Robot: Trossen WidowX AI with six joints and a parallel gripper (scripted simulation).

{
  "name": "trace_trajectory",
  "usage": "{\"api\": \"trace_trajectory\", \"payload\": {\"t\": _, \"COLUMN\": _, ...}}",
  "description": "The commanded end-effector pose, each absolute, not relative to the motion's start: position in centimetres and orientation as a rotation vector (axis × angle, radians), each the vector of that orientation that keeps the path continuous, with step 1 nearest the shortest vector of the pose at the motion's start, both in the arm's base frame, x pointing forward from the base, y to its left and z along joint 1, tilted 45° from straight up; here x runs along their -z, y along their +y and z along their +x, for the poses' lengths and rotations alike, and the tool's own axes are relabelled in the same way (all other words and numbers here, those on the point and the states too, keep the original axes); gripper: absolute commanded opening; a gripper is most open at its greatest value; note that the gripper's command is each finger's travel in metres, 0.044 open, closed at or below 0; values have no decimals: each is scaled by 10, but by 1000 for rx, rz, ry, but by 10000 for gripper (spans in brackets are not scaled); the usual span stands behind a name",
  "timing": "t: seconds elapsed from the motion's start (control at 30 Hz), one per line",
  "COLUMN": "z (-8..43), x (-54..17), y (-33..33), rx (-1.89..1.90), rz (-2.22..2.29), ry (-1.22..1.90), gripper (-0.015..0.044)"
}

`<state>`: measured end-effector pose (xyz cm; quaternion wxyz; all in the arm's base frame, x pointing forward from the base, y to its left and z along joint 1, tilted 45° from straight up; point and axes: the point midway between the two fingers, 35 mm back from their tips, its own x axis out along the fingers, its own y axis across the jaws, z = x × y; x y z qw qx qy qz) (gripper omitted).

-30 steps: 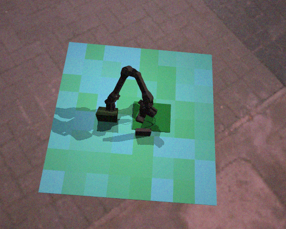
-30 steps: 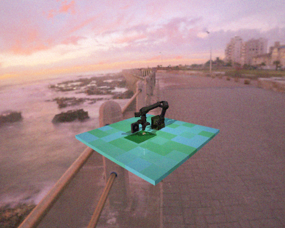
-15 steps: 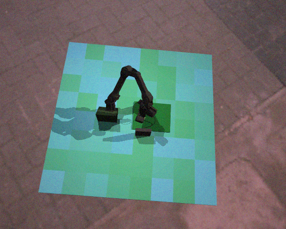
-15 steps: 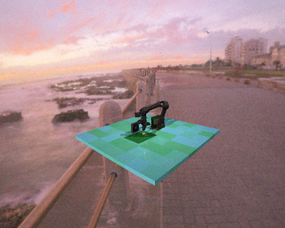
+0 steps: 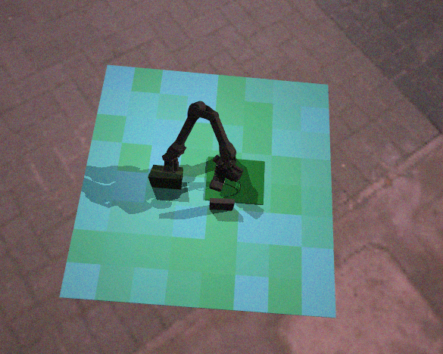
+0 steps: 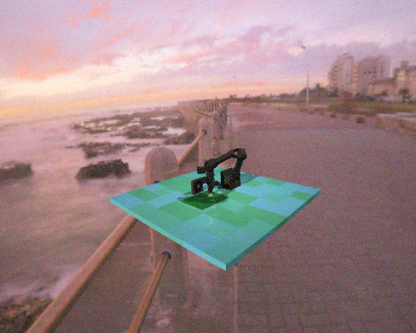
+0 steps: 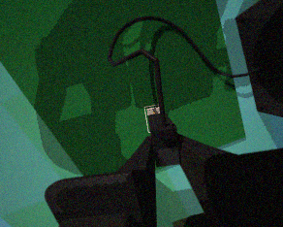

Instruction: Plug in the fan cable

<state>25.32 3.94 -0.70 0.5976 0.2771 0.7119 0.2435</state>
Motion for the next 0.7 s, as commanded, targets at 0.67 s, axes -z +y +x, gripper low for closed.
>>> {"api": "trace_trajectory", "payload": {"t": 0.67, "z": 254, "x": 9, "y": 43, "rx": -556, "rz": 659, "ry": 1655, "gripper": 0}}
